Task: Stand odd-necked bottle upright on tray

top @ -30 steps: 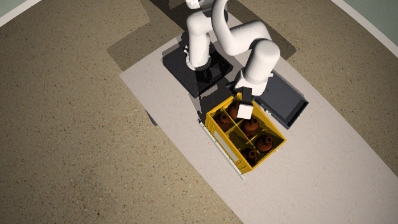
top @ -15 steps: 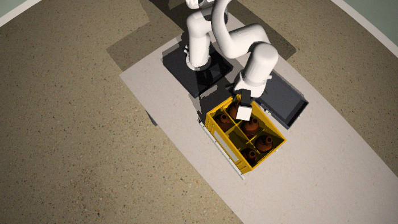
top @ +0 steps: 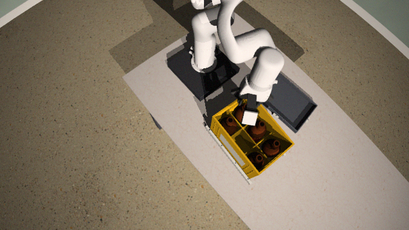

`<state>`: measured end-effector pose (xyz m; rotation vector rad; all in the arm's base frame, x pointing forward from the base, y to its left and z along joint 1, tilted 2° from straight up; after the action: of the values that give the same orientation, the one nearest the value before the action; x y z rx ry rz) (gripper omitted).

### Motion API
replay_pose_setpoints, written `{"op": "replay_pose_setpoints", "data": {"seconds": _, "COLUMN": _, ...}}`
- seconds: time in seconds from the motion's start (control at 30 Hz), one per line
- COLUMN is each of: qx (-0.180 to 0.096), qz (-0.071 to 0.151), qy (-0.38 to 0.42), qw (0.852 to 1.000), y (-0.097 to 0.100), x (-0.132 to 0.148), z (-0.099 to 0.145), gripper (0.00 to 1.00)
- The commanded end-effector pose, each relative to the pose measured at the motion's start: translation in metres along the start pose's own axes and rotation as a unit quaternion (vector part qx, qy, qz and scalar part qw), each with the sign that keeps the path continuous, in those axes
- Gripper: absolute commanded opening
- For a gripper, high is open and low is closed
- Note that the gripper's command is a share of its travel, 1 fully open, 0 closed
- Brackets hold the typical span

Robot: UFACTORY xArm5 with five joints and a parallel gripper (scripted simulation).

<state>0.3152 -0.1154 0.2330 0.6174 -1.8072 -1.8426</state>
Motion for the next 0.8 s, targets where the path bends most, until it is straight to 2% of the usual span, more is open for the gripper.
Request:
{"op": "replay_pose_setpoints", "data": {"seconds": 0.0, "qx": 0.001, "qz": -0.001, "qy": 0.000, "qw": 1.000, "y": -0.0026, "x": -0.0006, "z": -0.0007, "gripper": 0.65}}
{"op": "replay_pose_setpoints", "data": {"seconds": 0.77, "qx": 0.001, "qz": -0.001, "qy": 0.000, "qw": 1.000, "y": -0.0078, "x": -0.0009, "z": -0.0006, "gripper": 0.65}}
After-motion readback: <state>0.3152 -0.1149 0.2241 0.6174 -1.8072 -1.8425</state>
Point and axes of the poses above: the point where the finger pads meet when closed, its own y axis back along the fingers, its own x axis across the jaws, z = x × y, the point moved 7 cm from there along y, back along the fingers, and after that the axes turned 6 degrees about y, right-handed, at the moved point
